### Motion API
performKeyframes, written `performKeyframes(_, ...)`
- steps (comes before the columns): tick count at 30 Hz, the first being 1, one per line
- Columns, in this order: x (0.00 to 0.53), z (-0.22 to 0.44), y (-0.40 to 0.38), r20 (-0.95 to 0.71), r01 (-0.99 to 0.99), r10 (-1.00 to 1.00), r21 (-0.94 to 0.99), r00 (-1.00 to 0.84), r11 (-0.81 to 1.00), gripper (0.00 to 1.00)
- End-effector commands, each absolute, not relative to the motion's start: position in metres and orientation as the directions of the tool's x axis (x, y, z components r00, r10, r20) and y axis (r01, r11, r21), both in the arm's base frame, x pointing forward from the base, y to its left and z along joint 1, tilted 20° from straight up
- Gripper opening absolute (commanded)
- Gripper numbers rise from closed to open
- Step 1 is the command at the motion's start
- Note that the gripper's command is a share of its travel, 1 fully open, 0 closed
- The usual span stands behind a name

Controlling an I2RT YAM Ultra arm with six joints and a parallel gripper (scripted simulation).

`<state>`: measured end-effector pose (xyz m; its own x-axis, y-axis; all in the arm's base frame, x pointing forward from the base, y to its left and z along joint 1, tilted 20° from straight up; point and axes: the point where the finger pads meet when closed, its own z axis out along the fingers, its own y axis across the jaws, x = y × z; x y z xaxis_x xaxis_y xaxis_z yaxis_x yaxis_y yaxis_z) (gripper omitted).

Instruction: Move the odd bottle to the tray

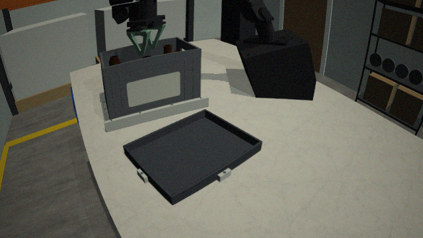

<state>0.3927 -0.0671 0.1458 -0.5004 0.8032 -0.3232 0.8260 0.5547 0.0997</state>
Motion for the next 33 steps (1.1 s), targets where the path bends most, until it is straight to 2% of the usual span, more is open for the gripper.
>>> performKeyframes(1, 0.399, 0.165, -0.068, -0.356, 0.817, 0.798, 0.136, -0.486, 0.560, 0.61)
performKeyframes(33, 0.396, 0.142, -0.070, -0.335, 0.822, 0.799, 0.108, -0.499, 0.559, 0.61)
